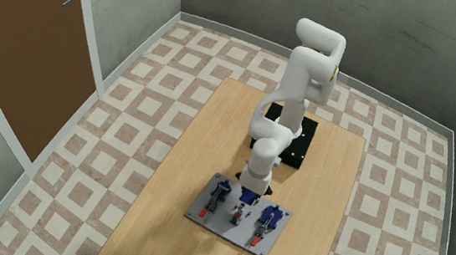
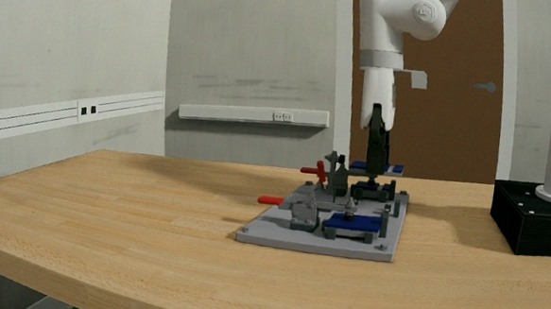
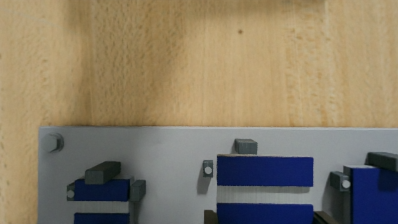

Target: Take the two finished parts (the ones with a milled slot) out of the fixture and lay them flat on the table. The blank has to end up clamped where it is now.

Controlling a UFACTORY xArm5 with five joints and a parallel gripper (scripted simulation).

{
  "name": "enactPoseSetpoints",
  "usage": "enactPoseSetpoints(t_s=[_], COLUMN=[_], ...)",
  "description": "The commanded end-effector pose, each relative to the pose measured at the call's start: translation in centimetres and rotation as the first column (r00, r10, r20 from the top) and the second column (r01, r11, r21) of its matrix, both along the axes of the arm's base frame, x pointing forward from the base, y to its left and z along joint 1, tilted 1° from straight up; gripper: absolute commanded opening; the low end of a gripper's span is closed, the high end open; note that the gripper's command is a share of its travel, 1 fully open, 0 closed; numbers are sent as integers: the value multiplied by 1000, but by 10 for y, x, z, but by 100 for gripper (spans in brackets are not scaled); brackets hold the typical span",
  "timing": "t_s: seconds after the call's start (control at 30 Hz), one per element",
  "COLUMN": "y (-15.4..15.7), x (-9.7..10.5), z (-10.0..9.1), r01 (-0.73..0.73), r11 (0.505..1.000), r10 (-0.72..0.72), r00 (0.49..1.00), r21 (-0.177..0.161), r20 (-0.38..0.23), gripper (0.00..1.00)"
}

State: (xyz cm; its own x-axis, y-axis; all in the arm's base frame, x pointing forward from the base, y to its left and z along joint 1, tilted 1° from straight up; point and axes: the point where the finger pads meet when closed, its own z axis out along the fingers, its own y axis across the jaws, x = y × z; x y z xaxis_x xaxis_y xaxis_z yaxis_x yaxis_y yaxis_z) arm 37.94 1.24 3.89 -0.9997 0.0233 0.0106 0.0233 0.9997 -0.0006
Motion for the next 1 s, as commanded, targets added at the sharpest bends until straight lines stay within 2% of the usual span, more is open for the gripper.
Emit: enactPoseSetpoints(t_s=[0.0,0.97], y=[0,7], x=[2,2], z=[1,1], r01=[0,0], r11=[1000,1000], r10=[0,0], r00=[1000,1000], r21=[0,0], r20=[4,5], gripper=[0,0])
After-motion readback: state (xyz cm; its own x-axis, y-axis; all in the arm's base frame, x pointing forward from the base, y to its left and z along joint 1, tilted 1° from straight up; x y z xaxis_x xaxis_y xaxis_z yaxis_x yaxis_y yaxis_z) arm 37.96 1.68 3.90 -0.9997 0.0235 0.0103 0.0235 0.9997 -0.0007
